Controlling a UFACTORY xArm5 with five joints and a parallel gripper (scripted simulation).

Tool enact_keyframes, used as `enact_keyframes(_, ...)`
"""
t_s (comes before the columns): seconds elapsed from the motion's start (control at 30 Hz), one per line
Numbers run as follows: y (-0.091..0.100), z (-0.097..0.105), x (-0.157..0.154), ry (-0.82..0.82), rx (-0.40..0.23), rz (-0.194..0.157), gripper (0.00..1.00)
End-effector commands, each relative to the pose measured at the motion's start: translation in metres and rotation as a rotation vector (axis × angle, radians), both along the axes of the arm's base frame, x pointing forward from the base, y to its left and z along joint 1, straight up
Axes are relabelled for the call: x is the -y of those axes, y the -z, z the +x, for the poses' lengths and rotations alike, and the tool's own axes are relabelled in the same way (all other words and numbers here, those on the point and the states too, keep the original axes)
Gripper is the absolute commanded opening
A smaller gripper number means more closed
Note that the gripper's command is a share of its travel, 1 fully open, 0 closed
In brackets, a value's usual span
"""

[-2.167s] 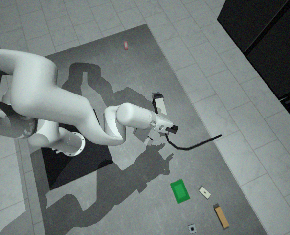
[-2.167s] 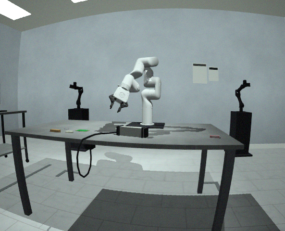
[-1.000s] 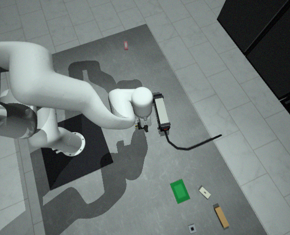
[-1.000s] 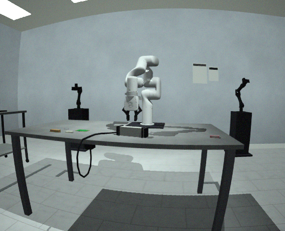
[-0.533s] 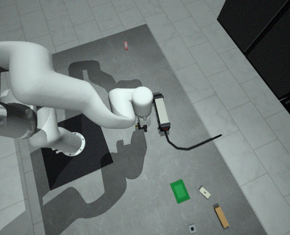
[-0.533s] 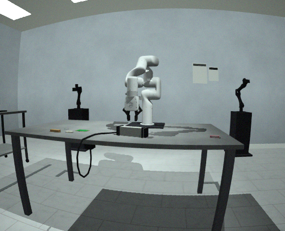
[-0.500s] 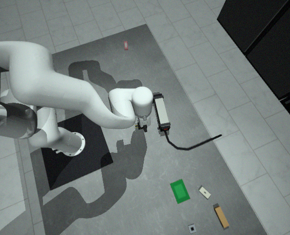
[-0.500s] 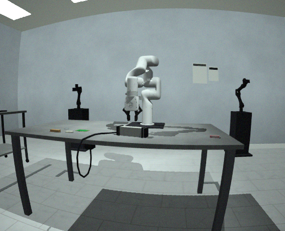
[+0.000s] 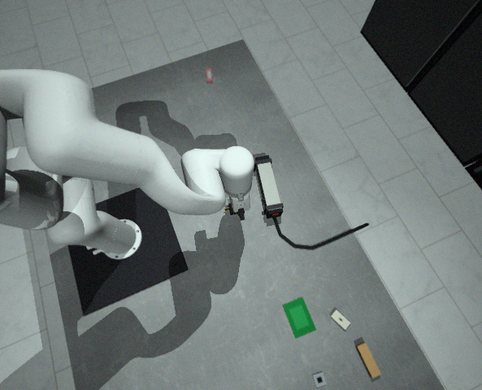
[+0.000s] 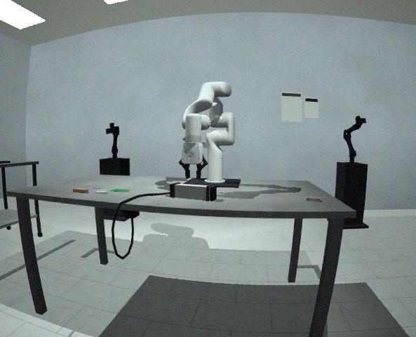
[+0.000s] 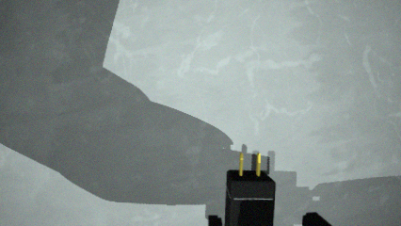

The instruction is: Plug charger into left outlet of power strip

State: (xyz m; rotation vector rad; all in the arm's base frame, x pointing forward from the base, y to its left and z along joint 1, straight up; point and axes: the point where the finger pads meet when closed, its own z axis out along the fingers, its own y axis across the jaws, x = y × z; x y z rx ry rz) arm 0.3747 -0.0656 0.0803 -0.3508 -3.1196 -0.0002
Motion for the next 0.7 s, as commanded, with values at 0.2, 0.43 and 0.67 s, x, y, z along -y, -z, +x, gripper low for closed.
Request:
enact_keyframes(0.2,0.018,0.002,0.0,0.0,0.003,0.0,0.53)
enact_keyframes(0.43,0.03,0.002,0.001,0.0,0.003,0.0,0.53)
enact_keyframes(0.67,0.046,0.002,0.001,0.0,0.003,0.0,0.53)
